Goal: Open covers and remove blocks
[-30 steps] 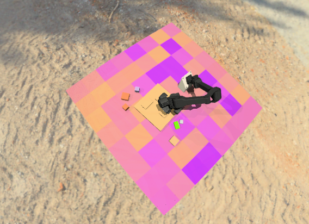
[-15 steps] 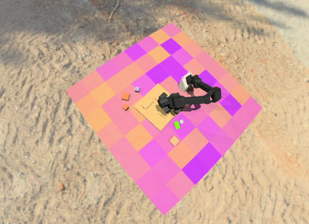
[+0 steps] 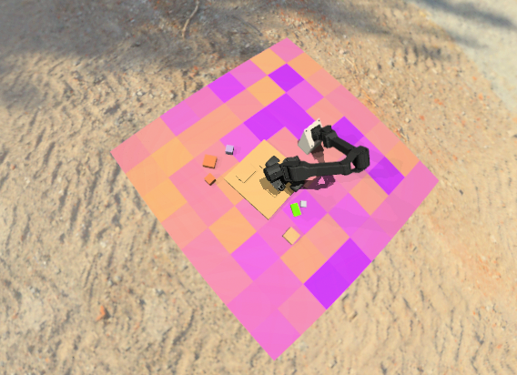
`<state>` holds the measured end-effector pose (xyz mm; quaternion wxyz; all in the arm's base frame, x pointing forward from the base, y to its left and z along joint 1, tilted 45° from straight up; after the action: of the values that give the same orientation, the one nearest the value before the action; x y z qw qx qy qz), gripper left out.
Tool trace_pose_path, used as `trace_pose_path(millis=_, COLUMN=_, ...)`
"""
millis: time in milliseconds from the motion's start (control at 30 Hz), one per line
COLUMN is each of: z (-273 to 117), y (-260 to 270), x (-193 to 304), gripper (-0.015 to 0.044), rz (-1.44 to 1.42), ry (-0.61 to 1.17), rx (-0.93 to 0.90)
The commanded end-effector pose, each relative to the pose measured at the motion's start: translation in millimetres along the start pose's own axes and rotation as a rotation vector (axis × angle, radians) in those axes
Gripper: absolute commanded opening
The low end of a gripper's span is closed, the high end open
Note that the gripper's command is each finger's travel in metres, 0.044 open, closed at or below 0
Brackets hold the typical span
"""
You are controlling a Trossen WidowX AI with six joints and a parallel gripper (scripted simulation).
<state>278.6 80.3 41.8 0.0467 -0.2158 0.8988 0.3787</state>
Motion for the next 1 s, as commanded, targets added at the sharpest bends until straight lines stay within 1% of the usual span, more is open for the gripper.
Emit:
trace_pose_path(millis=0, z=4.2, y=0.2, x=-0.3, gripper=0.0000, rz=0.004, ry=-0.003, rx=-0.004)
trace_pose_path(millis=967, z=33.0, y=0.9, x=-0.7, gripper=0.0000, rz=0.004, ry=-0.004, rx=-0.005)
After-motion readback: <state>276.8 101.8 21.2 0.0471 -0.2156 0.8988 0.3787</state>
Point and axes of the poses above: the point midway between the two fingers, 35 mm back from their tips, its own z axis out along the fingers, its own y axis across the jaws, x = y × z, the point moved 1 cm from there along -z, back along the fingers, and after that the axes turned 13 degrees about -z, right-handed, at the moved point
